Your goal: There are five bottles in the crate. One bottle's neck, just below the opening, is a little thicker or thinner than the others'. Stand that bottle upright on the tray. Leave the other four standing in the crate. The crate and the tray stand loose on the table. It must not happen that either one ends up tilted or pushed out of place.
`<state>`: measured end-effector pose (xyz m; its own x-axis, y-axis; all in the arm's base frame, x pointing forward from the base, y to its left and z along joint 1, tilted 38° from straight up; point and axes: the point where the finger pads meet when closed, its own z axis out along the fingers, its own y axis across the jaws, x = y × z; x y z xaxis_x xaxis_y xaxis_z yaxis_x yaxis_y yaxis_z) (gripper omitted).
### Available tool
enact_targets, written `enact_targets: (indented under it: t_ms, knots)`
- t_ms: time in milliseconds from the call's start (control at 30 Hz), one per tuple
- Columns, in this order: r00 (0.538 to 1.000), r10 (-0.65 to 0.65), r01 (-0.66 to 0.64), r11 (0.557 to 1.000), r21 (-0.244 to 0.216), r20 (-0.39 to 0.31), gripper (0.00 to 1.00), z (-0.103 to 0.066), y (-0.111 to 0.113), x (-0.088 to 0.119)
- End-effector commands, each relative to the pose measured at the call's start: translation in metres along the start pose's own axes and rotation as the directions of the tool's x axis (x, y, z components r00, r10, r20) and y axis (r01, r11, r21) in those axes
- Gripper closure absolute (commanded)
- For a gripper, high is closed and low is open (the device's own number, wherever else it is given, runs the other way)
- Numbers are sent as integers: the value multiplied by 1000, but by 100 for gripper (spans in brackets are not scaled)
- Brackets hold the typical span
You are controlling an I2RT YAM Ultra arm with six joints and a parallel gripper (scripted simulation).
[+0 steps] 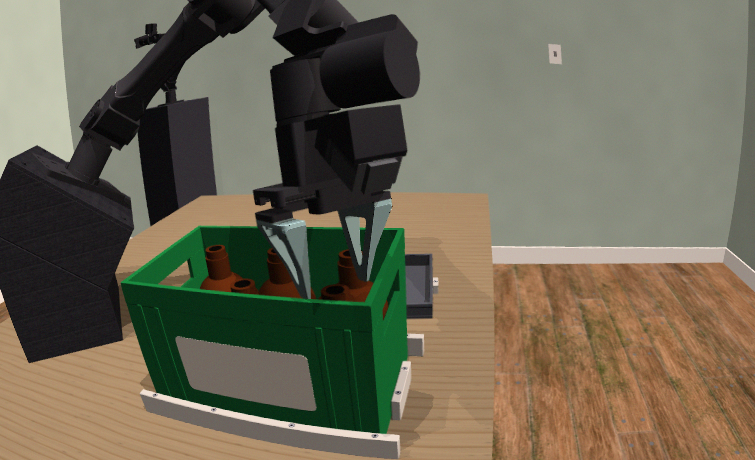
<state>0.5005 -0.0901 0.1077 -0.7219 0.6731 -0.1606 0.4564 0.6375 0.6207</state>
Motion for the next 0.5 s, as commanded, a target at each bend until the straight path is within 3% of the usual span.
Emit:
enact_targets:
  t_ms: [0, 233, 467]
  knots:
    - [999, 12, -12, 1000, 4, 36, 39, -4, -6, -10]
    - [1000, 24, -24, 1000, 14, 14, 39, 9, -12, -3]
    - [999, 5, -5, 1000, 0, 41, 39, 5, -2, -10]
